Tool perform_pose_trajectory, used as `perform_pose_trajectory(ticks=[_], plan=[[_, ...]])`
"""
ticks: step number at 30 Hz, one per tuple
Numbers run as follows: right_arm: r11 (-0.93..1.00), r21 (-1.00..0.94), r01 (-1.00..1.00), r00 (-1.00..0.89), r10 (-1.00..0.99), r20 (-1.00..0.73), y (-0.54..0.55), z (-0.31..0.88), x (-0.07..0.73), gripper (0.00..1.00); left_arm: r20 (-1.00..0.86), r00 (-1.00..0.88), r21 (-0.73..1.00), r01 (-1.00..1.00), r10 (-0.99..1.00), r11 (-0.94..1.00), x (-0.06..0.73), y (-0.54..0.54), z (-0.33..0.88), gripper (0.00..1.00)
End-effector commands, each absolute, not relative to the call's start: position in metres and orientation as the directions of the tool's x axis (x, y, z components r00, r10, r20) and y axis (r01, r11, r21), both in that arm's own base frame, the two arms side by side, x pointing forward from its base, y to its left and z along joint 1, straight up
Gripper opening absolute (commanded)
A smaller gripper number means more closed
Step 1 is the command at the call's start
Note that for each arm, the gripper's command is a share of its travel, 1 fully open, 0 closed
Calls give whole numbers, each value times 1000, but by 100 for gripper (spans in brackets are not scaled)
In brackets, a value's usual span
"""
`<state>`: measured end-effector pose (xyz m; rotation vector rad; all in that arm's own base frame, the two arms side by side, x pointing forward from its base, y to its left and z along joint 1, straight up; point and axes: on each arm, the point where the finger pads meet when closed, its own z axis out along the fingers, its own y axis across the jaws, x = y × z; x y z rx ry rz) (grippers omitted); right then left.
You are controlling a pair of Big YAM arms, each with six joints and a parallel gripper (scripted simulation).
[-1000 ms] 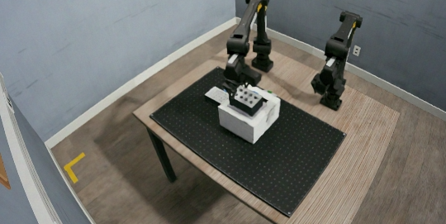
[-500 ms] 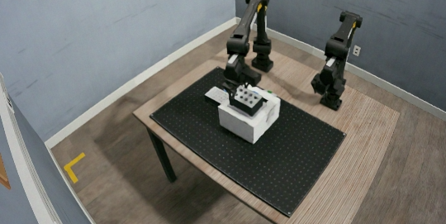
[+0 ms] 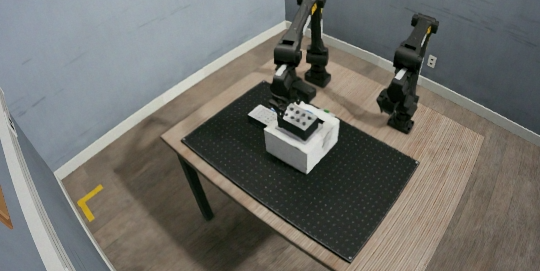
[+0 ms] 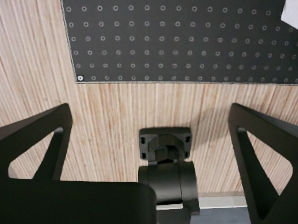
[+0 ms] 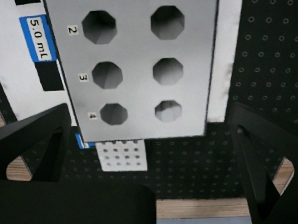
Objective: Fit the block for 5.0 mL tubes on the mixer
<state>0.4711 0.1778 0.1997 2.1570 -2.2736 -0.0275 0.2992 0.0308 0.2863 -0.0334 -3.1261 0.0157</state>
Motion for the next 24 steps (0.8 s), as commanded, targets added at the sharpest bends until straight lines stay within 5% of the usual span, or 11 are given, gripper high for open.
perform_pose_trajectory(ticks=[1, 24], plan=[[42, 18, -999, -42, -999, -9, 179, 203, 482, 100, -22, -1000, -7, 5, 5, 1000, 307, 35, 303, 100], [27, 112, -993, -23, -999, 31, 174, 181, 470, 100, 18, -1000, -11, 5, 5, 1000, 298, 34, 286, 100]])
